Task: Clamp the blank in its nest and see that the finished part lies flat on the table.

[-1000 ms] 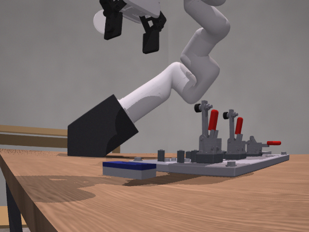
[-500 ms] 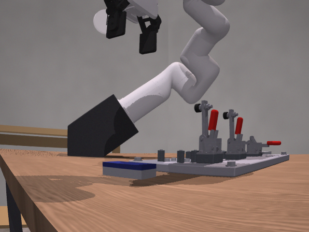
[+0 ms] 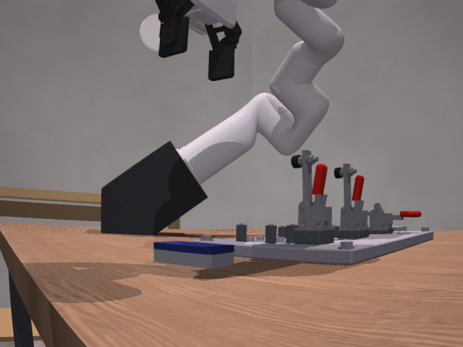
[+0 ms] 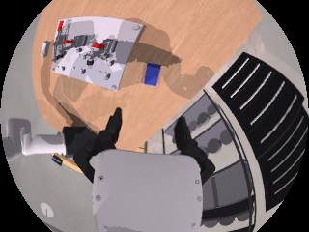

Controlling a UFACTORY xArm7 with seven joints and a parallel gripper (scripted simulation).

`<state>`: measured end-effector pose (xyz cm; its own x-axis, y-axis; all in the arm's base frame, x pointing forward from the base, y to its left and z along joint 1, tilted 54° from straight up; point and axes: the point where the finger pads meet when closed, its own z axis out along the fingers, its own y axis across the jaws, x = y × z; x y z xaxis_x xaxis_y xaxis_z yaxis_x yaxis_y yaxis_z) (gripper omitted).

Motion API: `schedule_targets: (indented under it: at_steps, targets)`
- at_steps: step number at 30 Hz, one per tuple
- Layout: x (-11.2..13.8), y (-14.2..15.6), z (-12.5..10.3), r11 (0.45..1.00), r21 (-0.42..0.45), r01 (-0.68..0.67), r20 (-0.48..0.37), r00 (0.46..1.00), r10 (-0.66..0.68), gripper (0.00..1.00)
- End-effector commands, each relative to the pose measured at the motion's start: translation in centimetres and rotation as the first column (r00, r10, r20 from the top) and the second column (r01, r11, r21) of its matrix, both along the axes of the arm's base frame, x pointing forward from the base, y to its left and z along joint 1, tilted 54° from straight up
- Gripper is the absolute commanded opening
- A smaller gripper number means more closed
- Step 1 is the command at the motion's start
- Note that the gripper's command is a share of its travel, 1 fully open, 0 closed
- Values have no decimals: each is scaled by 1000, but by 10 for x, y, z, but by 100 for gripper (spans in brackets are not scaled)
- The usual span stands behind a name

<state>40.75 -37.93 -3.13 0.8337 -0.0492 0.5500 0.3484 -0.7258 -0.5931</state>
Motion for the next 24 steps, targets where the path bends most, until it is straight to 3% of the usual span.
schedule_targets:
  at_steps: [1,24]
  targets:
    - [-1,-3,1,1000,-5,3,0,1000,-3,99]
    - [5,7,-7,1000,-5,3,0,1000,-3,99]
